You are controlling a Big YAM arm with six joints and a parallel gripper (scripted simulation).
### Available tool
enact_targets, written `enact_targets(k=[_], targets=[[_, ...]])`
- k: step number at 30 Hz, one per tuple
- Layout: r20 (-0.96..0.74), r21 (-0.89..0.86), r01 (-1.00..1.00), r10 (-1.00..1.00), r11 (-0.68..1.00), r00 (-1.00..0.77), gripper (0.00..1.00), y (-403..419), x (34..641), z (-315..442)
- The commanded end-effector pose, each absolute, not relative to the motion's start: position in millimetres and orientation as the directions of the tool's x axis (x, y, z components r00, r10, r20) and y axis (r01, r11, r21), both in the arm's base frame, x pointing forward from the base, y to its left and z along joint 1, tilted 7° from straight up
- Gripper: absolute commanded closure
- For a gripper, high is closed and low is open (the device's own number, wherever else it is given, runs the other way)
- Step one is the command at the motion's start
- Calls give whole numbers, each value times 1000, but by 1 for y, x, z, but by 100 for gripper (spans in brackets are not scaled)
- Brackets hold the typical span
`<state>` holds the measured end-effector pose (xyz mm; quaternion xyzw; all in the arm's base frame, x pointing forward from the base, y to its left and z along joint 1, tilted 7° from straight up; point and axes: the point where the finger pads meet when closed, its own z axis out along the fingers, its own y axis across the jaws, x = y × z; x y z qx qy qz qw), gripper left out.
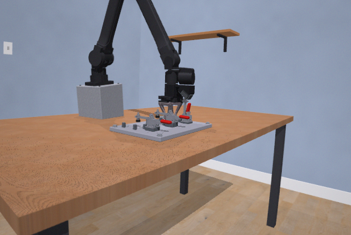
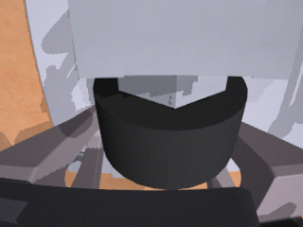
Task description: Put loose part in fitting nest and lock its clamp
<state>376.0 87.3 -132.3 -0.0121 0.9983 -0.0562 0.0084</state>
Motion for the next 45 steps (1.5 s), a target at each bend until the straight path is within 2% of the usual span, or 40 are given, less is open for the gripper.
enact_targets(k=[1,45], targets=[[-30,-110,-18,-21,994,-999,100,85,385,-132],[-34,-108,-17,-21,994,-999,100,87,392,-131]])
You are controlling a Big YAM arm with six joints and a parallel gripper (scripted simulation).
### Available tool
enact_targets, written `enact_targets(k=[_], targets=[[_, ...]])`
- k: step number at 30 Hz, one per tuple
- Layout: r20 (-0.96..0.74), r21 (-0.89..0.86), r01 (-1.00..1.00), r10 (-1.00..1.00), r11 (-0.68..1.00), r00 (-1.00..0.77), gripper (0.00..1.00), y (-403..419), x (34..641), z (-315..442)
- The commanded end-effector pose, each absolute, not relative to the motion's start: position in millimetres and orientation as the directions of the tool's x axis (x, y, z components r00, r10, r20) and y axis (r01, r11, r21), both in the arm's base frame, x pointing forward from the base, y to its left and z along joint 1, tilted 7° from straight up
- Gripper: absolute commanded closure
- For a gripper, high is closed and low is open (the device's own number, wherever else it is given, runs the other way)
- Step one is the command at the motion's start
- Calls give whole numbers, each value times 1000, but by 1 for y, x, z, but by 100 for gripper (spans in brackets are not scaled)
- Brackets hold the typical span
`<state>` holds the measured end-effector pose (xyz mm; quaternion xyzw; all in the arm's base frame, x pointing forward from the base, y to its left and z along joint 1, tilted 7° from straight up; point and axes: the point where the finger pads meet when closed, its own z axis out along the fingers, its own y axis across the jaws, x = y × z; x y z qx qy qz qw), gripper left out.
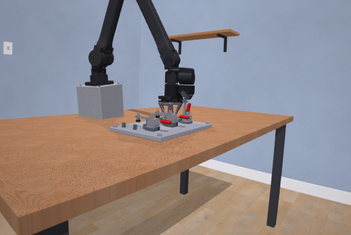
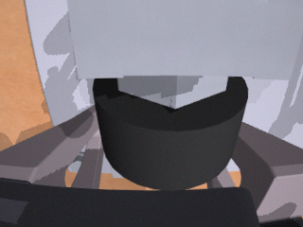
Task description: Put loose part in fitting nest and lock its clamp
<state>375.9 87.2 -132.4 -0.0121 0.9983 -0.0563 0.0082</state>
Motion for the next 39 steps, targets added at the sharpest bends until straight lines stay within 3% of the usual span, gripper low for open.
enact_targets(k=[1,39], targets=[[-34,-108,-17,-21,994,-999,100,87,392,-131],[-24,-111,-18,-21,994,-999,100,87,389,-131]])
